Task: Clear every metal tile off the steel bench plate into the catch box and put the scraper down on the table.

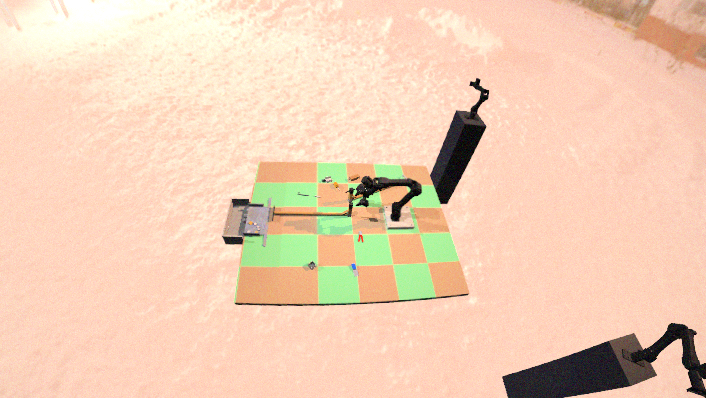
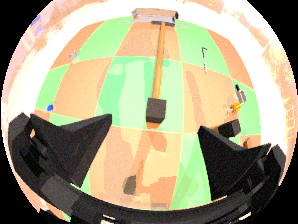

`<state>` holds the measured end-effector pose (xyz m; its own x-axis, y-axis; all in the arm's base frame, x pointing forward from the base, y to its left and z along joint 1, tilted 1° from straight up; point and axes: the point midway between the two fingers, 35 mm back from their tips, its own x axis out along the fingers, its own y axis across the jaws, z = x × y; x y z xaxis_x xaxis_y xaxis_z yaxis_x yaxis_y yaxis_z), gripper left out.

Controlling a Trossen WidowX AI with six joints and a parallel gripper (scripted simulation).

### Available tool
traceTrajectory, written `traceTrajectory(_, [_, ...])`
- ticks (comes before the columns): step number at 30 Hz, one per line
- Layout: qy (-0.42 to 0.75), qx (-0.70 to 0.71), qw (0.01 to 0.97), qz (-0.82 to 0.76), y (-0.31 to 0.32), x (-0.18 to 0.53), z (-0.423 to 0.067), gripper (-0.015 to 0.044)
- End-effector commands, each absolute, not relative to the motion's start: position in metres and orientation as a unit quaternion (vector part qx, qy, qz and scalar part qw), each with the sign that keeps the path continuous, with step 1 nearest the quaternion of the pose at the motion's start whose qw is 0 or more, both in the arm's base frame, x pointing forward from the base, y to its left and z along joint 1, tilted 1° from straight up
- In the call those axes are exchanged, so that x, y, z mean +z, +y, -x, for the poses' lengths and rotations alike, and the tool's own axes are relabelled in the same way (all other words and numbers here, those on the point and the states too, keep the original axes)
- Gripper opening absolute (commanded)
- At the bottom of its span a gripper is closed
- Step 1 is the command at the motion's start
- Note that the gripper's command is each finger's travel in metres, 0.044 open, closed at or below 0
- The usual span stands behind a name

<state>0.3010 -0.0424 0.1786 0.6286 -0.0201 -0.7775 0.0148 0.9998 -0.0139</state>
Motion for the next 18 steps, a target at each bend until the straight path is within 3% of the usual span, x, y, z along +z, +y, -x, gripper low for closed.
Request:
traceTrajectory(1, [0.431,-0.007,0.903,0.004,-0.042,0.166,-0.301,0.044])
traceTrajectory(18, [0.43,-0.007,0.903,0.004,-0.043,0.143,-0.31,0.044])
